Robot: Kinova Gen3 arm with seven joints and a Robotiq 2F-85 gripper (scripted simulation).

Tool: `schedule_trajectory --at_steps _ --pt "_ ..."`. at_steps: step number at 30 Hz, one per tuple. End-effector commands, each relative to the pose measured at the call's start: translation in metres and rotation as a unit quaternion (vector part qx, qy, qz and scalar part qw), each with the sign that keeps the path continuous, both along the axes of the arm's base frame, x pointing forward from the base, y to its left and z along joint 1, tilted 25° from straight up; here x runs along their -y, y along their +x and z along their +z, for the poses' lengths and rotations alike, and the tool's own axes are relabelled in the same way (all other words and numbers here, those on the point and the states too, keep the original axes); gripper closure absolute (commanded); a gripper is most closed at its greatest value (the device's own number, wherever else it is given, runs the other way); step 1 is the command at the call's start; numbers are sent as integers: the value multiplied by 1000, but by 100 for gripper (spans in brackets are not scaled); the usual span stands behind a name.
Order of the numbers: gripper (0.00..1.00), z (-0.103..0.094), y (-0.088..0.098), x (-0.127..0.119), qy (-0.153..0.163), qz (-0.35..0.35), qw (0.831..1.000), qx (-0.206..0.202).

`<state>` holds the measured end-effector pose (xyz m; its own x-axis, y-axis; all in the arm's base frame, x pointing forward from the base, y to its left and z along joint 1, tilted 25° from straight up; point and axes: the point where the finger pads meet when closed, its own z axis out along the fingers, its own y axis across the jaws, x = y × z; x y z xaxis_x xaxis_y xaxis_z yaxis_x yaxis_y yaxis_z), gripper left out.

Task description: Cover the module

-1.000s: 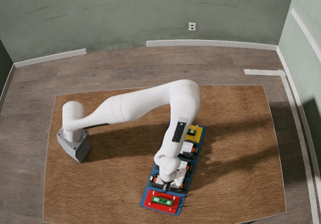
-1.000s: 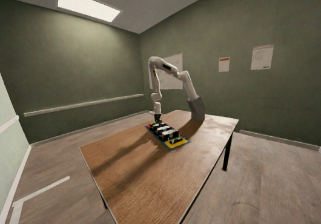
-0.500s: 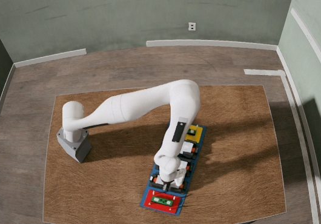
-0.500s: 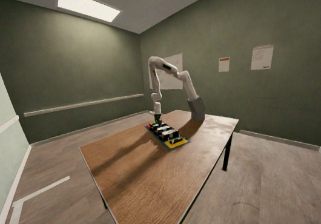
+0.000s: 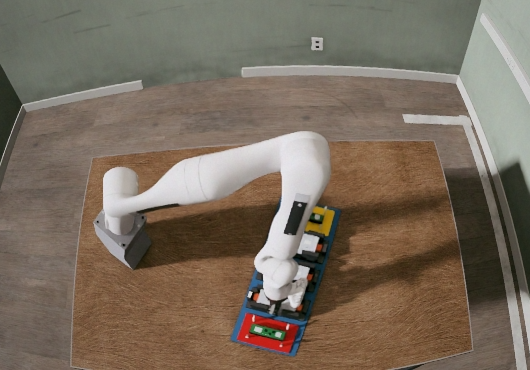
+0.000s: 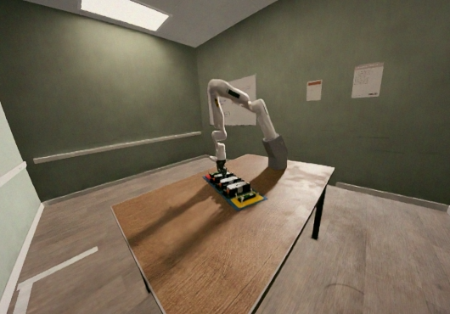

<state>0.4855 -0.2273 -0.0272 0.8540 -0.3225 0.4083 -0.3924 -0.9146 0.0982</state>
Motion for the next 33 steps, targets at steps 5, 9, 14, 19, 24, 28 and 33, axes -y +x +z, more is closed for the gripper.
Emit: schedule_trajectory --at_steps 5,9,14,19,24,28,33 --pt "100 1 0 0 0 0 1000 1" --pt "100 1 0 0 0 0 1000 1" --pt "100 3 -1 -1 0 0 1000 1" --pt "100 17 -6 -4 0 0 1000 1" --pt "100 28 -10 -7 0 0 1000 1" --pt "100 28 -10 -7 0 0 1000 1" --pt "100 36 -13 -9 0 0 1000 1"
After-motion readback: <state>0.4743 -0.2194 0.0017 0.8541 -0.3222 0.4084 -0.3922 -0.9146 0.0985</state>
